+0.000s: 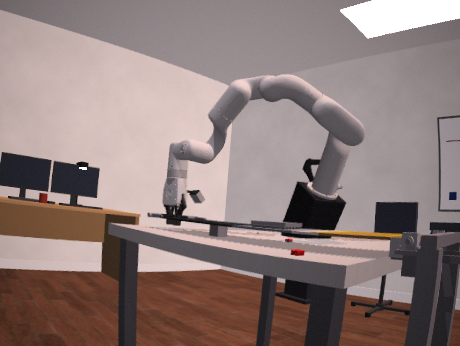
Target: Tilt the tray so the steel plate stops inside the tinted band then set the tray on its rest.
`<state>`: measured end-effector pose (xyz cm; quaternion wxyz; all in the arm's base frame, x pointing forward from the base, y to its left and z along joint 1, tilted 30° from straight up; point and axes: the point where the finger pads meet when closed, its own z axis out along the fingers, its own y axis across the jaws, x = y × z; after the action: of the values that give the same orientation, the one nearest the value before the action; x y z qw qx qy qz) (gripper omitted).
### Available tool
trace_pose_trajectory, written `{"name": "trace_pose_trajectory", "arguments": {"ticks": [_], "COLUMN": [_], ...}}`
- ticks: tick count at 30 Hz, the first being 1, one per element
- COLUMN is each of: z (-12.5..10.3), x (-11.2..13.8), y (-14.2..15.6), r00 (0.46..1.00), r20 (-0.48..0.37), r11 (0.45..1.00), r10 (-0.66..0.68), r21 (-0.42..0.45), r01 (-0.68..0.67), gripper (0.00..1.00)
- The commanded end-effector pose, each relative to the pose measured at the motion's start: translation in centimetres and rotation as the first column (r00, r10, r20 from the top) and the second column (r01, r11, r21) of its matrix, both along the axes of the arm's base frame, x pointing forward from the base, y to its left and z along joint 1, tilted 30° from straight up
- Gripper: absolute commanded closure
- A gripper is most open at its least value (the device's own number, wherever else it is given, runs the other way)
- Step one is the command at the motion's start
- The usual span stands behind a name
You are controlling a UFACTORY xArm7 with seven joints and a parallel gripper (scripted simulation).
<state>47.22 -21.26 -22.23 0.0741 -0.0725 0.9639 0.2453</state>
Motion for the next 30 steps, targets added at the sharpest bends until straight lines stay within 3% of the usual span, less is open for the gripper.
{"name": "trace_pose_trajectory", "arguments": {"ticks": [1,8,9,30], "z": [0.14,0.14,0.14,0.14], "x": [0.10,0.10,0.10,0.10], "y": [-0.26,-0.26,-0.26,-0.26], "r00": [1.000,1.000,1.000,1.000], "r20": [0.003,0.003,0.003,0.003], "r11": [1.000,1.000,1.000,1.000], "r10": [-0.002,-0.002,-0.002,-0.002], "r21": [-0.004,-0.004,-0.004,-0.004], "r01": [0.002,0.002,0.002,0.002], "gripper": [0.60,0.60,1.00,1.00]}}
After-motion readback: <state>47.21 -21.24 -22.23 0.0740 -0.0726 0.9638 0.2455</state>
